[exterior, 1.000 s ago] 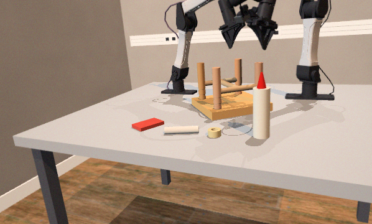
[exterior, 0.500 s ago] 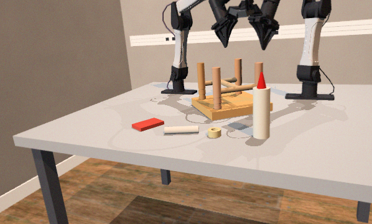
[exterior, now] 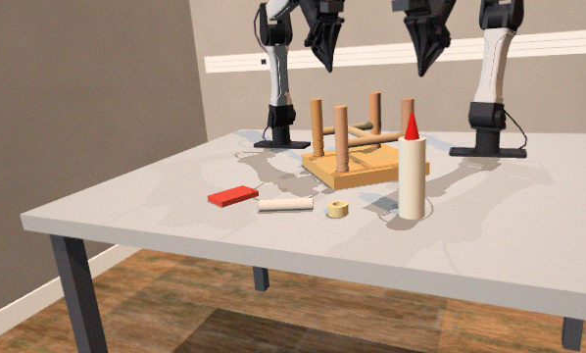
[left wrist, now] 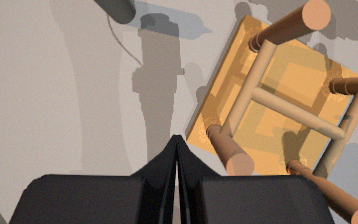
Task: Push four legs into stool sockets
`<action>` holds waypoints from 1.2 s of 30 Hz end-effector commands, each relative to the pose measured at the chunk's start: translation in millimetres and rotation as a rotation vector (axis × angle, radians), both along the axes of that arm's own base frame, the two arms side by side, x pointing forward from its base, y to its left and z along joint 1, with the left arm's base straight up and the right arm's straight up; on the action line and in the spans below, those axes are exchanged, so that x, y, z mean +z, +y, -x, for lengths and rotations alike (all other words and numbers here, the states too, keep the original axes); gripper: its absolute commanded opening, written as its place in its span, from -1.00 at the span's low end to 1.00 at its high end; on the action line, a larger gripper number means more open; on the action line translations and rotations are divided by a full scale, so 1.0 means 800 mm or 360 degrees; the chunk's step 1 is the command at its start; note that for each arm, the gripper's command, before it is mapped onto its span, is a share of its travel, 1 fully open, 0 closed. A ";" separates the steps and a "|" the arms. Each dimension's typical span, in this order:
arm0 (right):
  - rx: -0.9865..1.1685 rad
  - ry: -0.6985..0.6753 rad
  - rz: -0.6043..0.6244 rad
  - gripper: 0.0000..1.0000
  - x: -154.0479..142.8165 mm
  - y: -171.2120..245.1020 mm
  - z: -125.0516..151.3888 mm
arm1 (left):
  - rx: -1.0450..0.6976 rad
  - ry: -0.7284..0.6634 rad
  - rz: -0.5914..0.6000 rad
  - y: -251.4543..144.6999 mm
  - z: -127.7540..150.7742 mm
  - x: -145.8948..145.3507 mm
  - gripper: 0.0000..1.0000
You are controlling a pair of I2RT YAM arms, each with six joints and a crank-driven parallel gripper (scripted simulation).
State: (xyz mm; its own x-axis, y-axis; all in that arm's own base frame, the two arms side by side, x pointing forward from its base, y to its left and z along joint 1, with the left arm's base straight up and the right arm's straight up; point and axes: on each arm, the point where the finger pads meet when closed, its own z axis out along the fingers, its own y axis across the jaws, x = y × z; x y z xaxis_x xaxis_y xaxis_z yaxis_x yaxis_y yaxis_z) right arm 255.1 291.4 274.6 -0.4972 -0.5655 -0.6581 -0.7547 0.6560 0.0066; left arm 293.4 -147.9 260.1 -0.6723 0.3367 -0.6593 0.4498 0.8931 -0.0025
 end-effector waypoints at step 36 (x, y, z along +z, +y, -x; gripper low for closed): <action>-0.0876 -0.0883 -0.0580 -1.00 0.092 -0.223 -0.165 | 0.0481 -0.1022 0.0313 0.114 -0.109 0.101 -1.00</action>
State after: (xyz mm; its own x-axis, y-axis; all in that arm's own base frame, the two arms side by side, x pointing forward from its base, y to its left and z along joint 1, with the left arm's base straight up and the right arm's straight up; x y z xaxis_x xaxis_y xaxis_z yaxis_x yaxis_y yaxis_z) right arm 382.3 122.7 331.0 -0.2774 -0.0892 -0.9566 -0.3079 0.9514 0.0006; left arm 375.8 -65.0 317.6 -0.2928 0.0502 -0.9549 0.1711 0.9853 -0.0007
